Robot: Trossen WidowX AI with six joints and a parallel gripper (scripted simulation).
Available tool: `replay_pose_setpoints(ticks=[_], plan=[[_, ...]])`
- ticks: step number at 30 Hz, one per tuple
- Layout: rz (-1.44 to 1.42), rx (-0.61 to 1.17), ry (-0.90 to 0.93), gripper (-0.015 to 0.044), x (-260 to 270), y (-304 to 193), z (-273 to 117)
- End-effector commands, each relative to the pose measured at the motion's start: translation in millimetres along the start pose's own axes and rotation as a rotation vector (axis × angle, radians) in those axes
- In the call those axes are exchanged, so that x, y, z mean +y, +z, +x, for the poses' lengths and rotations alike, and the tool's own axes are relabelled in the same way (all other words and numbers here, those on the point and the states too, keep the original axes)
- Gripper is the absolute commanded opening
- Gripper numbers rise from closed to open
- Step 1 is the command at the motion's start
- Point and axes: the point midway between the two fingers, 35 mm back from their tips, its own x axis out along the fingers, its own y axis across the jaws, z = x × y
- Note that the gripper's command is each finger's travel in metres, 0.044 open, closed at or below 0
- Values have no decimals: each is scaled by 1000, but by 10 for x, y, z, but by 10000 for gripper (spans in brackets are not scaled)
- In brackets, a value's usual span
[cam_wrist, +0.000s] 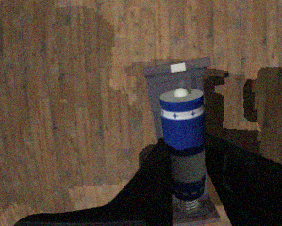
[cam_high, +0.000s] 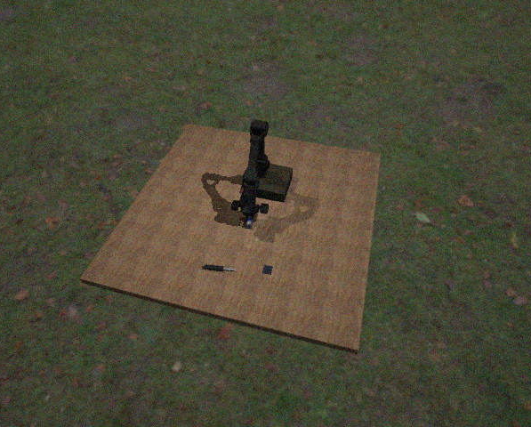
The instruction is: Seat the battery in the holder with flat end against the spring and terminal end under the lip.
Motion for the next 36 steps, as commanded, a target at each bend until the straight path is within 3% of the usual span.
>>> replay_pose_setpoints(ticks=[1, 36], plan=[[-5, 45, -2, 69, -2, -47, 34], [-11, 232, 4, 69, 0, -1, 43]])
